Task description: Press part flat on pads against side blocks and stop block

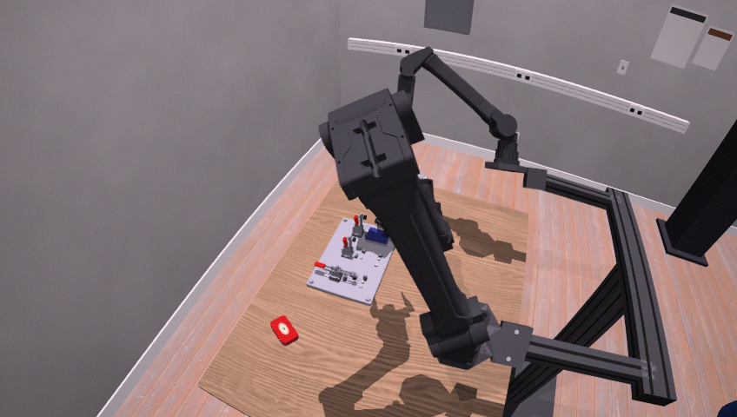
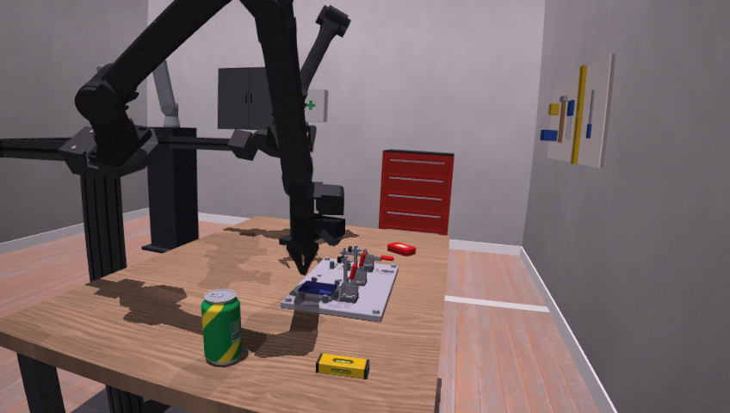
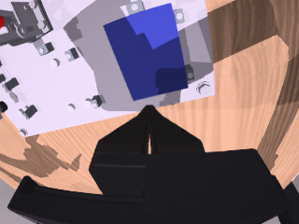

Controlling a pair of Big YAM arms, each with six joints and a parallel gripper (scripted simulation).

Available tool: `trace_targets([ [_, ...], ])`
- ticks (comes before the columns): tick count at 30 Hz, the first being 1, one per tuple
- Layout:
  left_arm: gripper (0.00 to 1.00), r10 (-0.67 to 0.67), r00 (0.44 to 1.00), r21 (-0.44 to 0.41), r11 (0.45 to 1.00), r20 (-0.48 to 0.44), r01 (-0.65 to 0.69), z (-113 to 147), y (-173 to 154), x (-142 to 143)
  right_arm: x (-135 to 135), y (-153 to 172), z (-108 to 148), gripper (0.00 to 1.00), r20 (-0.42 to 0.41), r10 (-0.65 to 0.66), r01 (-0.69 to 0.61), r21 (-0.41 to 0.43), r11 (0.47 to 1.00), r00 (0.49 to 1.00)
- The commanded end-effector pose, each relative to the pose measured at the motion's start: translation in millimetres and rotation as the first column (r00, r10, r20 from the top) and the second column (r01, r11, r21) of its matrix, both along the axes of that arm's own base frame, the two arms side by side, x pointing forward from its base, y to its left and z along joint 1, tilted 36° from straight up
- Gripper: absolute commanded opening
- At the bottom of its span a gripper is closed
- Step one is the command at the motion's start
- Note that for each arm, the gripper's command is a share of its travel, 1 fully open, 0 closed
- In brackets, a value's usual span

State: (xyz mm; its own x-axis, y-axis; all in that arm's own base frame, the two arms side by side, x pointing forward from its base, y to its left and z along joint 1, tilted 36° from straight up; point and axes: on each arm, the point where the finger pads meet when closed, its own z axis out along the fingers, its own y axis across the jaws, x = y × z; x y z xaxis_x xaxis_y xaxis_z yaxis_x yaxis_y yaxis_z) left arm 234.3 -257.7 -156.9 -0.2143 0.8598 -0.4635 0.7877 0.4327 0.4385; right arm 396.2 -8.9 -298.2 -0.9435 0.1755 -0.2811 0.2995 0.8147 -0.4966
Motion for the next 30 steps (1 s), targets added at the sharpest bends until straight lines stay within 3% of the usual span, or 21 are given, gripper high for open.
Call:
trace_targets([
  [1,1.0,0.009,1.0,-0.028,1.0,0.014,-0.009,4.5,-8.3,5.7,6.4,14.5,-4.2,0.0,0.115,-0.188,0.186,0.027,0.982,0.975],
  [10,1.0,0.009,1.0,-0.028,1.0,0.014,-0.009,4.5,-8.3,5.7,15.8,22.1,-8.0,0.0,0.283,-0.461,0.445,0.124,0.887,0.841],
  [13,1.0,0.009,1.0,-0.028,1.0,0.014,-0.009,4.5,-8.3,5.7,16.6,22.7,-8.3,0.0,0.3,-0.49,0.471,0.138,0.871,0.818],
  [19,1.0,0.009,1.0,-0.028,1.0,0.014,-0.009,4.5,-8.3,5.7,23.5,28.5,-11.1,0.0,0.397,-0.662,0.623,0.244,0.743,0.635],
  [27,1.0,0.009,1.0,-0.028,1.0,0.014,-0.009,4.5,-8.3,5.7,31.4,35.2,-14.2,0.0,0.466,-0.8,0.731,0.381,0.567,0.378],
  [29,1.0,0.009,1.0,-0.028,1.0,0.014,-0.009,4.5,-8.3,5.7,31.4,35.2,-14.2,0.0,0.466,-0.8,0.731,0.381,0.567,0.378],
  [30,1.0,0.009,1.0,-0.028,1.0,0.014,-0.009,4.5,-8.3,5.7,36.8,23.7,-18.0,0.0,0.466,-0.827,0.748,0.414,0.519,0.315],
])
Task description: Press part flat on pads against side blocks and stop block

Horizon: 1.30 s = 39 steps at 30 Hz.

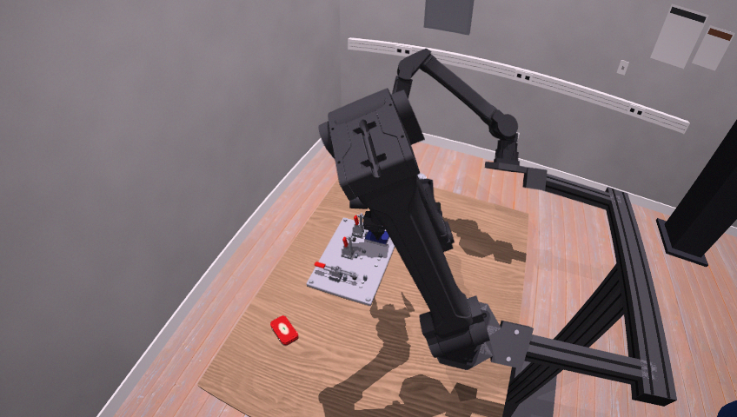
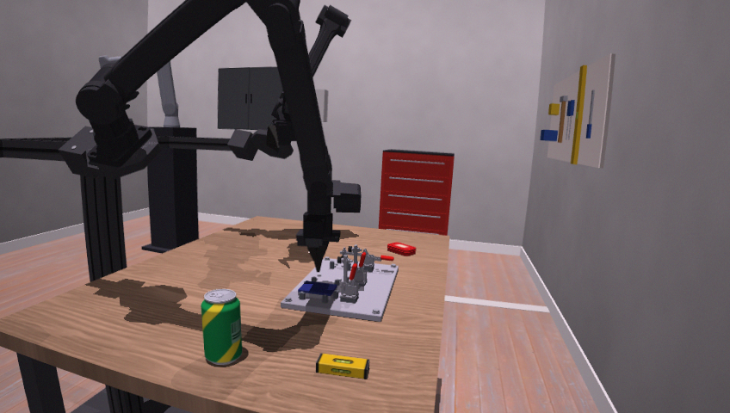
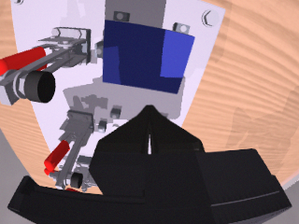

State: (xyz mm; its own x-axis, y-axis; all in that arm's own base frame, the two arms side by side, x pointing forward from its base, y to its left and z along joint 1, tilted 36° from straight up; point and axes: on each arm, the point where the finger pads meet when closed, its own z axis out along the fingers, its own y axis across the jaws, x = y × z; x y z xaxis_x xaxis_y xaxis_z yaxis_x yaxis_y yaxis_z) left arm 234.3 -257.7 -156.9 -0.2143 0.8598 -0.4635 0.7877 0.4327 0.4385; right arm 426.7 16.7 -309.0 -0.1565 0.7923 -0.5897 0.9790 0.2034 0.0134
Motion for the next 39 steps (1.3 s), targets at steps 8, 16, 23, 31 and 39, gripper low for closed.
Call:
trace_targets([
  [8,1.0,0.009,1.0,-0.028,1.0,0.014,-0.009,4.5,-8.3,5.7,15.0,5.1,-3.7,0.0,0.096,-0.154,0.152,0.027,0.988,0.983],
  [16,1.0,0.009,1.0,-0.028,1.0,0.014,-0.009,4.5,-8.3,5.7,15.0,5.0,-3.7,0.0,0.093,-0.15,0.148,0.026,0.989,0.984],
  [23,1.0,0.009,1.0,-0.028,1.0,0.014,-0.009,4.5,-8.3,5.7,20.8,-6.6,-16.2,0.0,0.089,-0.168,0.167,0.023,0.986,0.982],
  [31,1.0,0.009,1.0,-0.028,1.0,0.014,-0.009,4.5,-8.3,5.7,25.2,-18.9,-34.2,0.0,0.091,-0.16,0.158,0.025,0.987,0.983],
  [39,1.0,0.009,1.0,-0.028,1.0,0.014,-0.009,4.5,-8.3,5.7,28.9,1.5,-18.1,0.0,0.122,-0.132,0.128,0.037,0.991,0.984],
])
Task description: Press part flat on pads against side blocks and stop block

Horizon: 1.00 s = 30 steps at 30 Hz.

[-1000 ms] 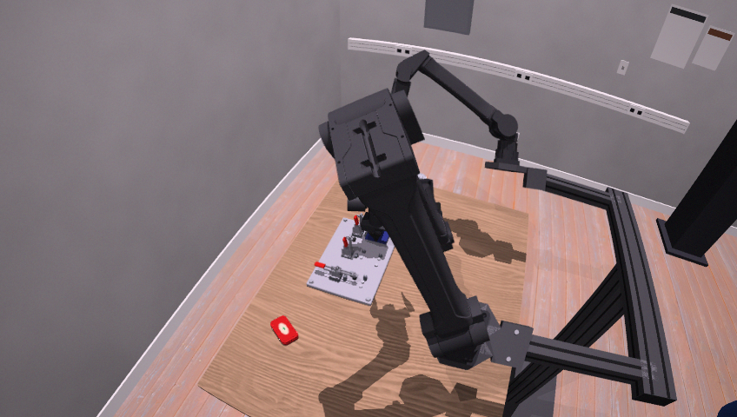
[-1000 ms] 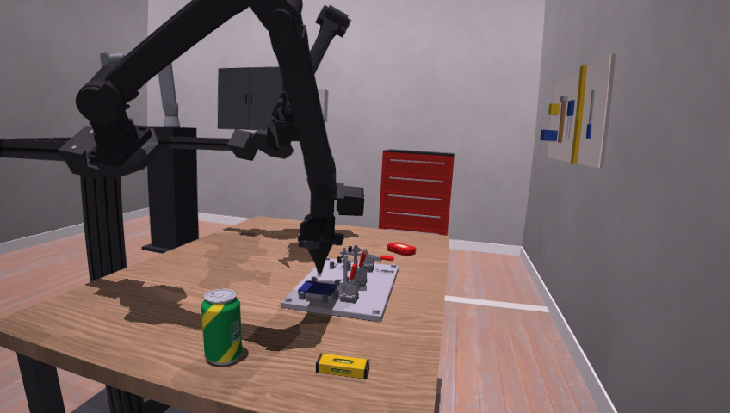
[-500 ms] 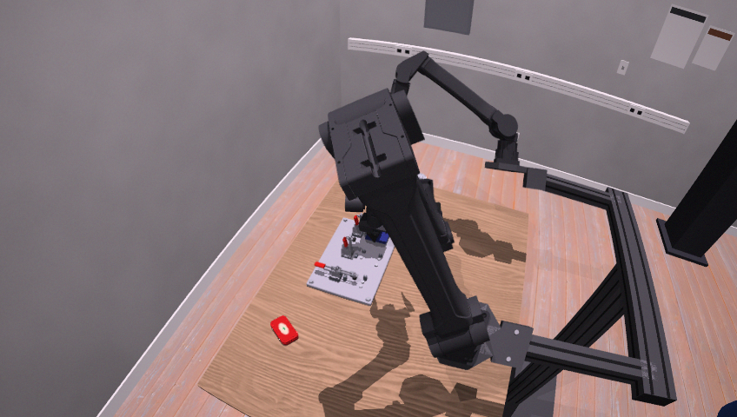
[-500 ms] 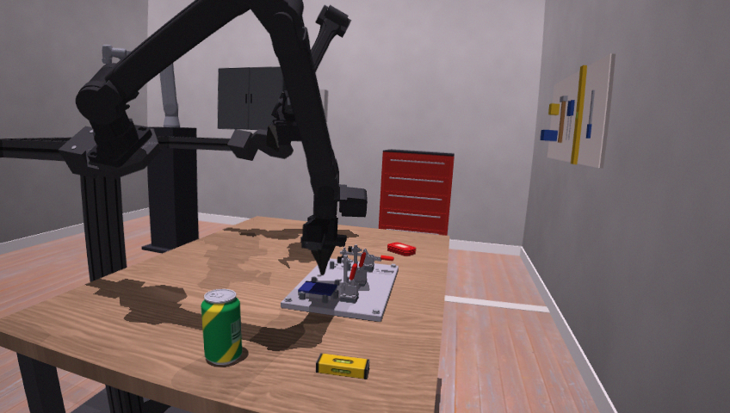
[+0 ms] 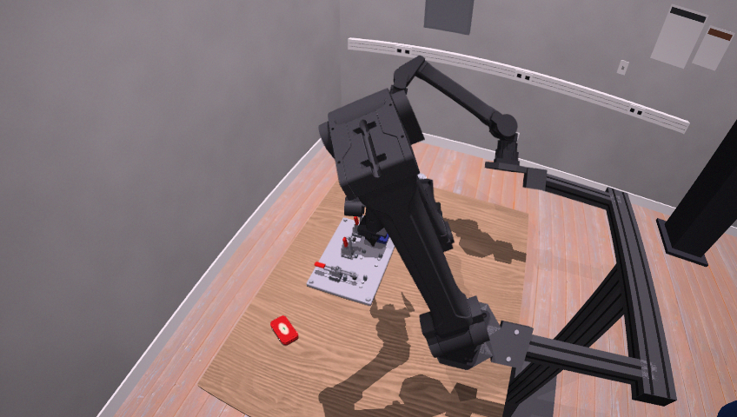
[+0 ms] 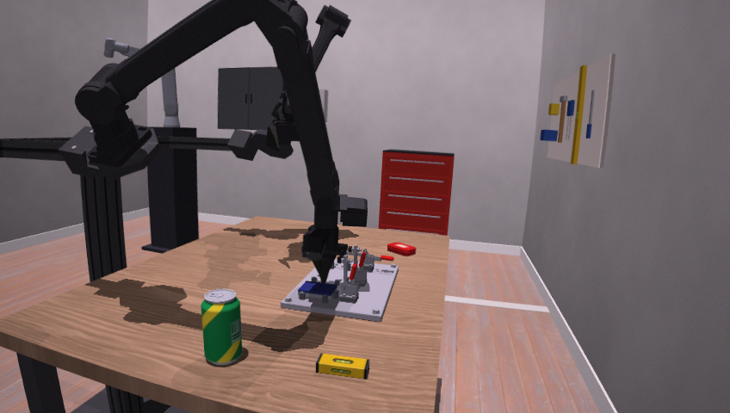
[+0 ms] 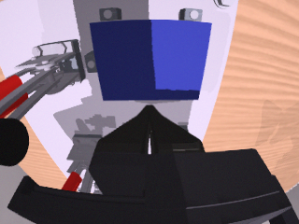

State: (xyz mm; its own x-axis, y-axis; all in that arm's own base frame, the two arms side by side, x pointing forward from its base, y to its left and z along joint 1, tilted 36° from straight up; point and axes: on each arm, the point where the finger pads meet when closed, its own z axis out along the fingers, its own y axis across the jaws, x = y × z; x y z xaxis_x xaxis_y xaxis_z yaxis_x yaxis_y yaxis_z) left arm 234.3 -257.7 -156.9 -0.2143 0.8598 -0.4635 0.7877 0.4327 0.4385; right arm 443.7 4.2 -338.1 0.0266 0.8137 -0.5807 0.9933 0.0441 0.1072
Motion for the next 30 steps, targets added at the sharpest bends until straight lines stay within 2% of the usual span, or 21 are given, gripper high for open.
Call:
trace_targets([
  [1,1.0,0.009,1.0,-0.028,1.0,0.014,-0.009,4.5,-8.3,5.7,8.2,7.3,9.1,0.0,0.027,0.017,-0.017,0.005,1.0,0.999],
  [5,1.0,0.009,1.0,-0.028,1.0,0.014,-0.009,4.5,-8.3,5.7,3.2,3.0,4.5,0.0,0.016,0.01,-0.01,0.002,1.0,1.0],
  [7,1.0,0.009,1.0,-0.028,1.0,0.014,-0.009,4.5,-8.3,5.7,18.2,18.7,13.7,0.0,0.041,0.05,-0.05,0.008,0.999,0.998],
  [11,1.0,0.009,1.0,-0.028,1.0,0.014,-0.009,4.5,-8.3,5.7,18.2,18.7,13.7,0.0,0.041,0.05,-0.05,0.008,0.999,0.998],
  [17,1.0,0.009,1.0,-0.028,1.0,0.014,-0.009,4.5,-8.3,5.7,7.8,7.3,5.3,0.0,0.019,0.022,-0.022,0.004,1.0,1.0],
  [30,1.0,0.009,1.0,-0.028,1.0,0.014,-0.009,4.5,-8.3,5.7,7.8,7.3,5.3,0.0,0.019,0.022,-0.022,0.004,1.0,1.0],
])
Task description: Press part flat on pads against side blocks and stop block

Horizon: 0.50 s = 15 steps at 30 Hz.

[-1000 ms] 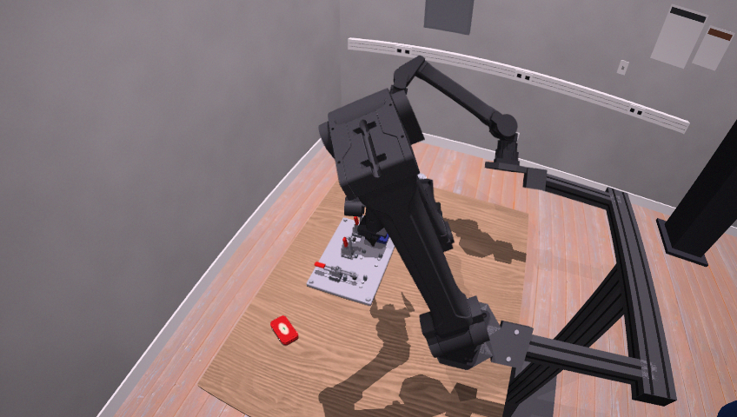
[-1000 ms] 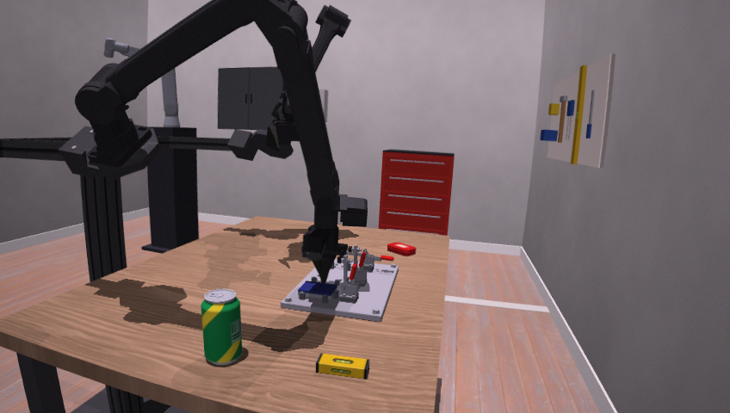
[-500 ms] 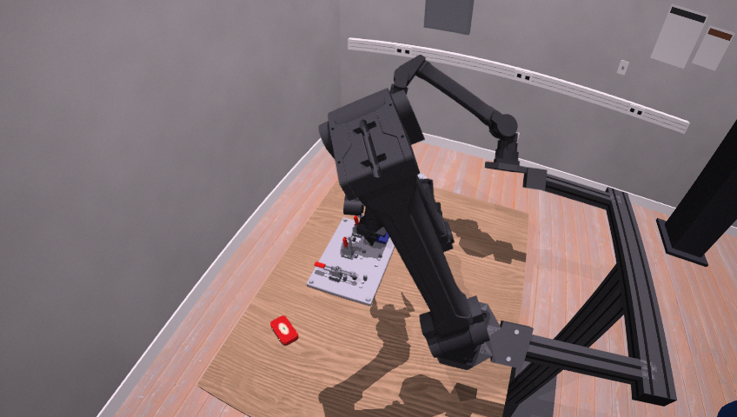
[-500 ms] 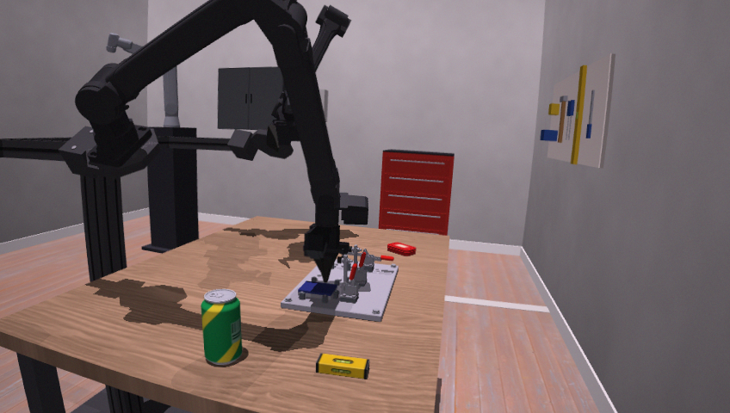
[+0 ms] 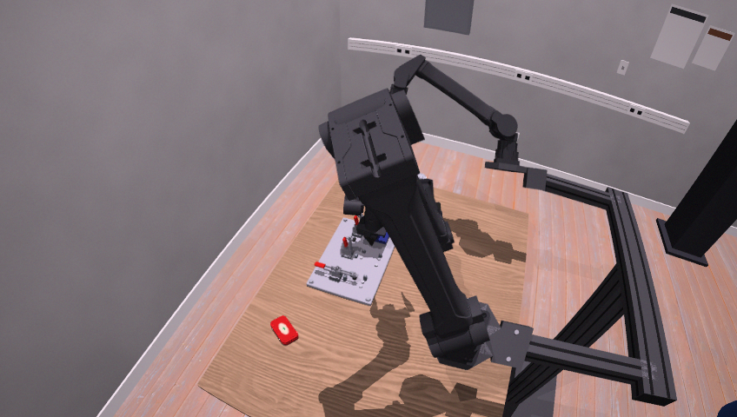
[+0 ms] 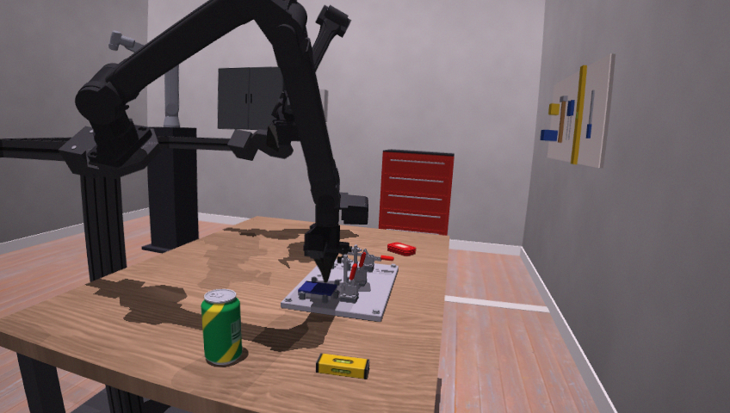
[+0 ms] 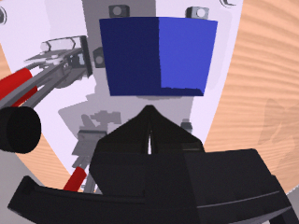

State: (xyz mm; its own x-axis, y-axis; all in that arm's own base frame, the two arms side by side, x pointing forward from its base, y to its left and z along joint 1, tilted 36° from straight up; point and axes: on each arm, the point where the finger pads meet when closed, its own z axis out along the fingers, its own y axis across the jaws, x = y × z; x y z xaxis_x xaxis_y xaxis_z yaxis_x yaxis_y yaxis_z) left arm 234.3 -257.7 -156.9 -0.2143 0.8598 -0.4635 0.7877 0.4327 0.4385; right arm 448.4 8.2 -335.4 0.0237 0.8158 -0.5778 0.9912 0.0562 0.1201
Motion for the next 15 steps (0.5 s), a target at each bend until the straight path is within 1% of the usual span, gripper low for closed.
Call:
trace_targets([
  [1,1.0,0.009,1.0,-0.028,1.0,0.014,-0.009,4.5,-8.3,5.7,3.1,3.3,2.6,0.0,0.006,0.009,-0.009,0.001,1.0,1.0],
  [3,1.0,0.009,1.0,-0.028,1.0,0.014,-0.009,4.5,-8.3,5.7,3.1,3.3,2.6,0.0,0.006,0.009,-0.009,0.001,1.0,1.0],
  [6,1.0,0.009,1.0,-0.028,1.0,0.014,-0.009,4.5,-8.3,5.7,9.3,-7.7,11.7,0.0,0.019,-0.005,0.005,0.003,1.0,1.0],
  [15,1.0,0.009,1.0,-0.028,1.0,0.014,-0.009,4.5,-8.3,5.7,5.8,-17.0,13.3,0.0,0.009,-0.014,0.014,0.0,1.0,1.0],
])
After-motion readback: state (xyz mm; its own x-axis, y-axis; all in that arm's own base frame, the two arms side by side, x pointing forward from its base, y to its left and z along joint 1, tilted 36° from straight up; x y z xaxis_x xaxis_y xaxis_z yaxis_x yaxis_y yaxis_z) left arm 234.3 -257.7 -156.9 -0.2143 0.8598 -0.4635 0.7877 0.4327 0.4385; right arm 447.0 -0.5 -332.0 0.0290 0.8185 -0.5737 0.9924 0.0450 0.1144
